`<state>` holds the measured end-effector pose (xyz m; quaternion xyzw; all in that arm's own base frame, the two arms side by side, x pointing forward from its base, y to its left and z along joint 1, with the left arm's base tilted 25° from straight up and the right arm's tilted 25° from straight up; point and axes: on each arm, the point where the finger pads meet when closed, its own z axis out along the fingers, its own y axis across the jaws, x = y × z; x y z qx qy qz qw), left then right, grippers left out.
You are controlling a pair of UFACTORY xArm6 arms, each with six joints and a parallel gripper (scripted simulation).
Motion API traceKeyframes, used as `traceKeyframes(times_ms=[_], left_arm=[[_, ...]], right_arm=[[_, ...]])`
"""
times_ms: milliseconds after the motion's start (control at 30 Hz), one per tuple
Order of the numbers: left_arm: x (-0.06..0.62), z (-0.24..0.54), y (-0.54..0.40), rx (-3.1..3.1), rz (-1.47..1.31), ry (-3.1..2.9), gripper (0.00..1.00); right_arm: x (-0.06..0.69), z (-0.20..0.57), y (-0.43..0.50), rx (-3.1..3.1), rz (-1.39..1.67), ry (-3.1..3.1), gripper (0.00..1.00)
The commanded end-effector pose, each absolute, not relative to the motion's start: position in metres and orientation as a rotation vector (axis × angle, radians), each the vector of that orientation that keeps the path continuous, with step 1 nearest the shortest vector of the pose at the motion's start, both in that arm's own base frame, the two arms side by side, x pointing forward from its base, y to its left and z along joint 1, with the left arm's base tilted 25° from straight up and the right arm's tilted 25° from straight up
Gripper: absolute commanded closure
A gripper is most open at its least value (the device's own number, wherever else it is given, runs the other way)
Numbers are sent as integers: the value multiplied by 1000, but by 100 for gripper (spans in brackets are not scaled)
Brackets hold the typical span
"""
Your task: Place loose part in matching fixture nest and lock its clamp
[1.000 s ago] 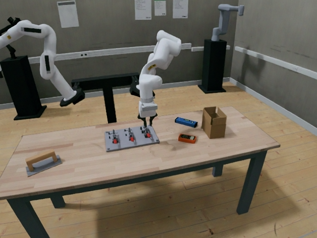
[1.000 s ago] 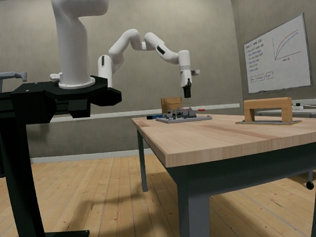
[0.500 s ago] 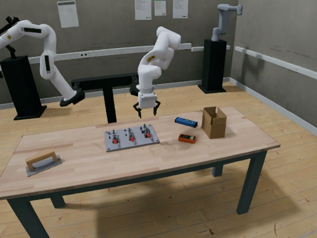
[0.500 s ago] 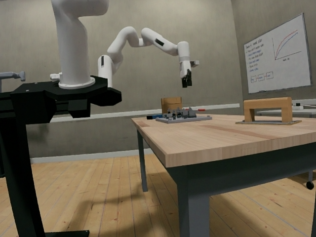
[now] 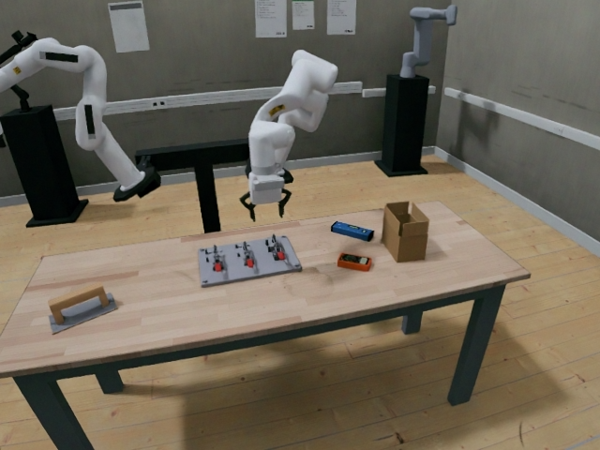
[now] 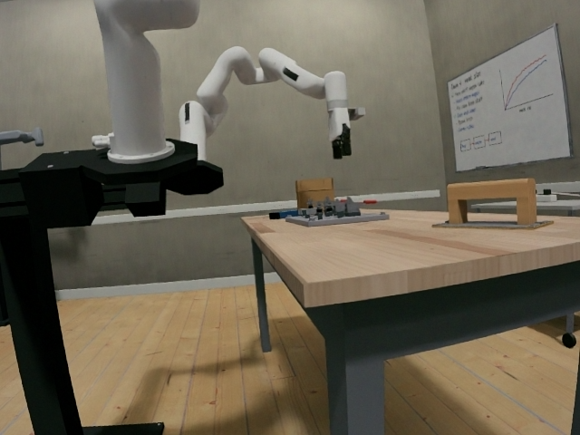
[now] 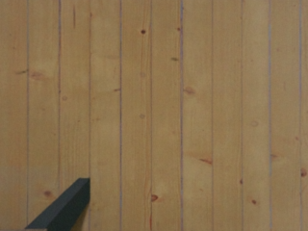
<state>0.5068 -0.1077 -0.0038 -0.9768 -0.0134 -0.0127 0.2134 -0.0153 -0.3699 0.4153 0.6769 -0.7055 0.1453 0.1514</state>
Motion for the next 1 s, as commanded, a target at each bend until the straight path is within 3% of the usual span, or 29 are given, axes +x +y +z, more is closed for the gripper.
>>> traceKeyframes(times_ms=[0,967], left_arm=[[496,-18,-146,-2714,-45,-36,0],[413,-119,-362,-2717,-43,-36,0]], right_arm=[[-15,418,-370,1939,423,-2021,0],[-15,418,-370,1939,423,-2021,0]])
